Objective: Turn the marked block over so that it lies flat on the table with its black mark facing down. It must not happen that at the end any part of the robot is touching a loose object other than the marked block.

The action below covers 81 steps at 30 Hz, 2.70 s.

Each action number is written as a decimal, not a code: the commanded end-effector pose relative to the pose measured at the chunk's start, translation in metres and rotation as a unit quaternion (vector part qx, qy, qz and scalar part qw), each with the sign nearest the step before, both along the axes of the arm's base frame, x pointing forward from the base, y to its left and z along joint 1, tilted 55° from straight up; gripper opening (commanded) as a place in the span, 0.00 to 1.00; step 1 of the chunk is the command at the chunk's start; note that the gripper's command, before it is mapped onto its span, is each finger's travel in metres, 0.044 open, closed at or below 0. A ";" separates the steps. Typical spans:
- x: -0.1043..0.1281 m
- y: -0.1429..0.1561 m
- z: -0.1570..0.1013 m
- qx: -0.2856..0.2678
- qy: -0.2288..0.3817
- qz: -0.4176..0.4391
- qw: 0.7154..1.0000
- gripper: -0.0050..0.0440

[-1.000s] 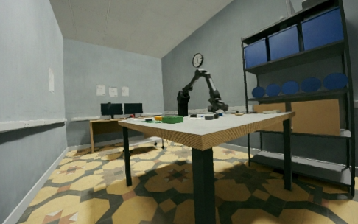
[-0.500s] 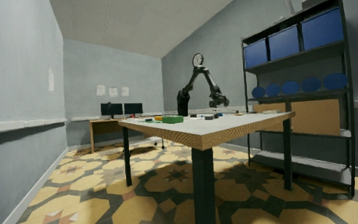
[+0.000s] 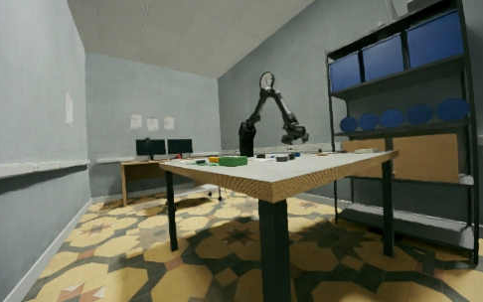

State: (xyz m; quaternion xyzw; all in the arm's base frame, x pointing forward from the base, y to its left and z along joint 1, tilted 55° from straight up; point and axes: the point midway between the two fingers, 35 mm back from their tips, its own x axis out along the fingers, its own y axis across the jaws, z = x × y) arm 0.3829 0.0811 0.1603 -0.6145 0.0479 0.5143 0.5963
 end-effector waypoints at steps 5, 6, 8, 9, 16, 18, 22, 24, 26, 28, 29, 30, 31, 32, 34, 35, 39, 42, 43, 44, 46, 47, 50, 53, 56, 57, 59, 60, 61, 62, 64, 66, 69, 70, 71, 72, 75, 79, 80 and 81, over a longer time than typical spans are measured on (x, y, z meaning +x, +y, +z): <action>-0.010 -0.005 0.020 -0.070 -0.044 -0.076 0.994 1.00; -0.011 -0.006 0.021 -0.083 -0.049 -0.089 0.991 1.00; -0.011 -0.006 0.021 -0.083 -0.049 -0.089 0.991 1.00; -0.013 -0.007 0.023 -0.096 -0.055 -0.103 0.988 1.00; -0.024 -0.016 0.036 -0.190 -0.095 -0.204 0.956 1.00; -0.027 -0.020 0.040 -0.215 -0.106 -0.231 0.943 1.00; -0.032 -0.024 0.046 -0.260 -0.122 -0.275 0.918 1.00; -0.032 -0.025 0.041 -0.274 -0.119 -0.282 0.912 1.00; -0.032 -0.025 0.044 -0.281 -0.125 -0.291 0.906 1.00; -0.032 -0.026 0.049 -0.292 -0.134 -0.306 0.896 1.00; -0.033 -0.026 0.051 -0.298 -0.137 -0.312 0.892 1.00; -0.033 -0.027 0.051 -0.303 -0.139 -0.317 0.888 1.00; -0.034 -0.027 0.052 -0.306 -0.141 -0.321 0.885 1.00; -0.034 -0.027 0.053 -0.310 -0.142 -0.324 0.882 1.00; -0.035 -0.027 0.053 -0.313 -0.144 -0.328 0.879 1.00; -0.035 -0.027 0.054 -0.314 -0.145 -0.329 0.878 1.00; -0.035 -0.028 0.054 -0.315 -0.145 -0.330 0.878 1.00; -0.035 -0.028 0.054 -0.315 -0.146 -0.331 0.878 1.00; -0.036 -0.029 0.054 -0.315 -0.145 -0.332 0.877 1.00; -0.036 -0.029 0.054 -0.316 -0.145 -0.331 0.877 1.00; -0.035 -0.029 0.054 -0.316 -0.145 -0.331 0.877 1.00; -0.035 -0.029 0.054 -0.316 -0.145 -0.331 0.877 1.00; -0.035 -0.029 0.054 -0.315 -0.145 -0.331 0.878 1.00; -0.035 -0.029 0.054 -0.315 -0.145 -0.331 0.878 1.00; -0.035 -0.029 0.054 -0.315 -0.145 -0.331 0.878 1.00; -0.035 -0.029 0.054 -0.315 -0.145 -0.331 0.878 1.00; -0.035 -0.029 0.054 -0.315 -0.145 -0.331 0.878 1.00; -0.035 -0.029 0.054 -0.315 -0.145 -0.331 0.878 1.00; -0.035 -0.029 0.054 -0.315 -0.145 -0.331 0.878 1.00; -0.035 -0.029 0.054 -0.315 -0.145 -0.331 0.878 1.00; -0.035 -0.029 0.054 -0.315 -0.145 -0.331 0.878 1.00; -0.035 -0.029 0.054 -0.315 -0.145 -0.331 0.878 1.00; -0.035 -0.029 0.054 -0.315 -0.145 -0.331 0.878 1.00; -0.035 -0.029 0.054 -0.315 -0.145 -0.331 0.878 1.00; -0.035 -0.029 0.054 -0.315 -0.145 -0.331 0.878 1.00; -0.035 -0.029 0.054 -0.315 -0.145 -0.331 0.878 1.00; -0.035 -0.029 0.054 -0.315 -0.145 -0.331 0.878 1.00; -0.035 -0.029 0.054 -0.315 -0.145 -0.331 0.878 1.00; -0.035 -0.029 0.054 -0.315 -0.145 -0.331 0.878 1.00; -0.035 -0.029 0.054 -0.315 -0.145 -0.331 0.878 1.00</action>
